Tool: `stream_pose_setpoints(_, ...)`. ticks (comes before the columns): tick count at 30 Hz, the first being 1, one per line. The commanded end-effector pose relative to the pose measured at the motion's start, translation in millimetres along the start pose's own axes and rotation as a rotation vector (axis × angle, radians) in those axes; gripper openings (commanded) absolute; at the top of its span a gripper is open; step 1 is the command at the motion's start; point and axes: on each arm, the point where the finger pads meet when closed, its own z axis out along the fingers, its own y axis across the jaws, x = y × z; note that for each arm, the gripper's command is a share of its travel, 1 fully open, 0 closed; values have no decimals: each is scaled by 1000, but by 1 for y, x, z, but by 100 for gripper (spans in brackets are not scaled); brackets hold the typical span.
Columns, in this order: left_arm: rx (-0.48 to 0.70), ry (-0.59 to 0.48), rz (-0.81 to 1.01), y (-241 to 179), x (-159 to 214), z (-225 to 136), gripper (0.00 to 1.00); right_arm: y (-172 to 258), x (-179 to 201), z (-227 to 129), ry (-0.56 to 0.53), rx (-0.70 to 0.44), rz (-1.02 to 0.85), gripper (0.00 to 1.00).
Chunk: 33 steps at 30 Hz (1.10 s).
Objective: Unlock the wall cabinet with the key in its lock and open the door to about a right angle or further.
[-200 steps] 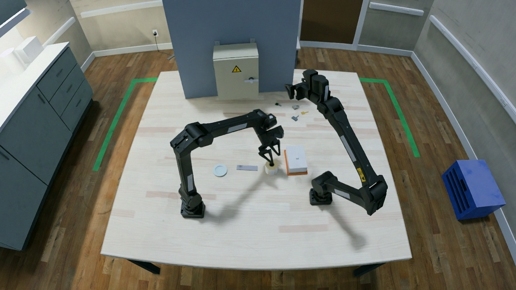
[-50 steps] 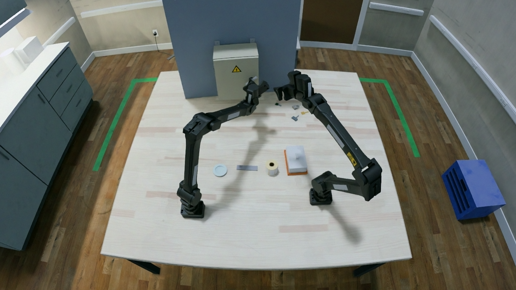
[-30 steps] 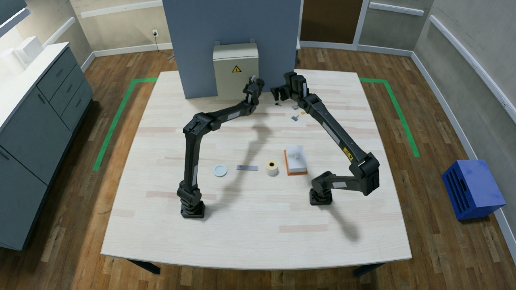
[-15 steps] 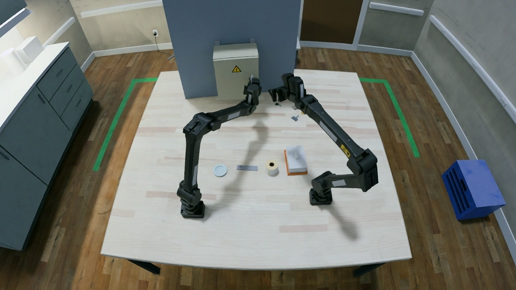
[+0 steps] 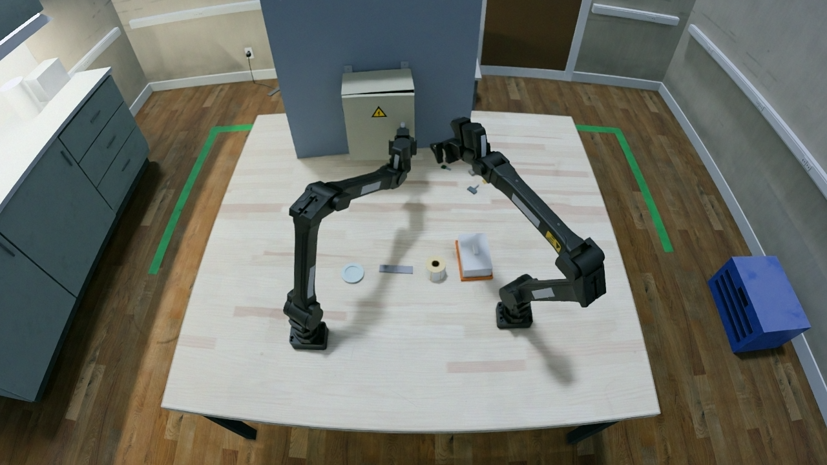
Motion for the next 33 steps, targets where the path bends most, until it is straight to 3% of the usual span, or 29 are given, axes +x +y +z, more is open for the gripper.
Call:
stream_pose_setpoints(1,15,-31,-54,13,-20,-6,9,2,-24,-8,-50,-4,-4,100)
stream_pose_setpoints(28,389,-31,-44,38,-13,-82,9,8,-28,-12,-61,-12,-8,100)
stream_pose_setpoints(33,468,-29,-42,46,-12,-96,9,9,-12,-16,-31,-11,-5,100)
